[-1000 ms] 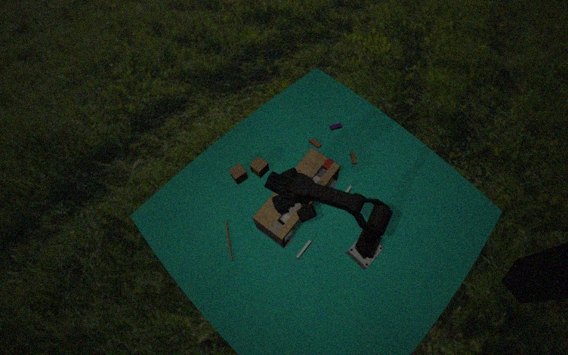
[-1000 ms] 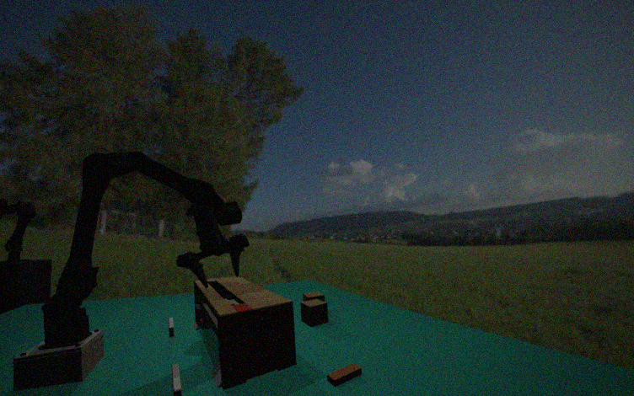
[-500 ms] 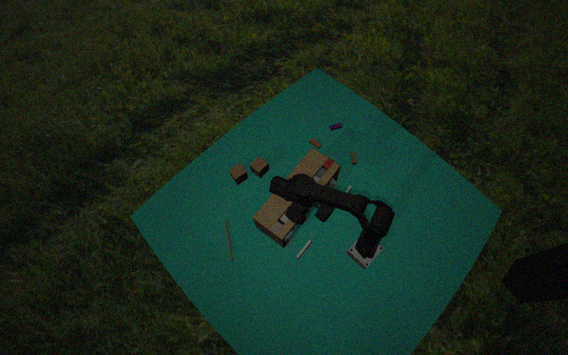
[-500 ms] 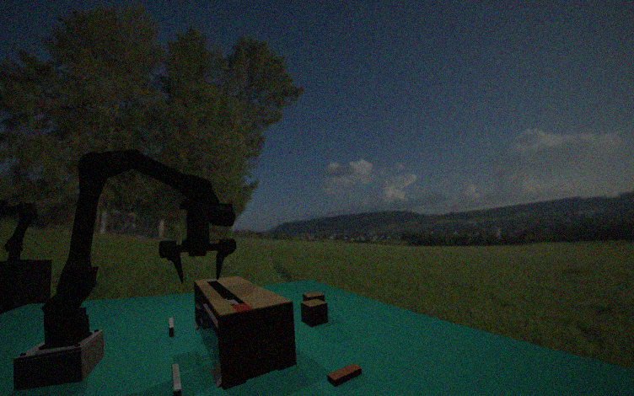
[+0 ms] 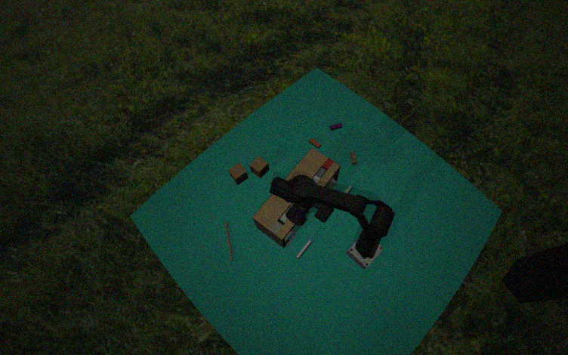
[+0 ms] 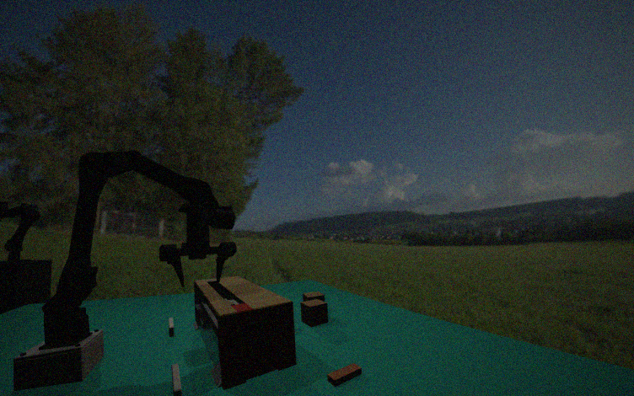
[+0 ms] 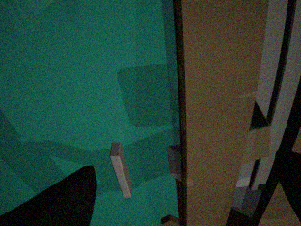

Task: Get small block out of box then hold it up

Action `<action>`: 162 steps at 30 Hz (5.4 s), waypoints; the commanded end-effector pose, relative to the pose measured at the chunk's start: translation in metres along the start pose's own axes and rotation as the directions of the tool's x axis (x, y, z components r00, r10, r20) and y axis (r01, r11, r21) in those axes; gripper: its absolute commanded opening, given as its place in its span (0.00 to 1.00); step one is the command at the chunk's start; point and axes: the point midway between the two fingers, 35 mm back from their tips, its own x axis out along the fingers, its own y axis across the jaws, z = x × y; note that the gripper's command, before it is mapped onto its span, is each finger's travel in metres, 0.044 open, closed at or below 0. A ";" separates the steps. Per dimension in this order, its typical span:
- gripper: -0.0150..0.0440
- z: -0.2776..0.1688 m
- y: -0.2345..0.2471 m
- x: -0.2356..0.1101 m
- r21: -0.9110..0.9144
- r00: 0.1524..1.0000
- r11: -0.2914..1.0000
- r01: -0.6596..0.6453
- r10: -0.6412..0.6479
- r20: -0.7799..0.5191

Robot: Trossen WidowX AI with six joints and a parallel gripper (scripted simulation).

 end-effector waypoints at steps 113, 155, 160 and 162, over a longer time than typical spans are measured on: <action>0.93 -0.047 0.000 0.080 -0.001 1.000 1.000 0.001 -0.001 -0.005; 0.93 -0.081 0.000 0.091 -0.001 1.000 1.000 0.001 -0.001 -0.008; 0.93 -0.085 0.000 0.093 -0.001 1.000 1.000 0.001 -0.001 -0.009; 0.93 -0.087 0.000 0.094 -0.001 1.000 1.000 0.001 -0.001 -0.009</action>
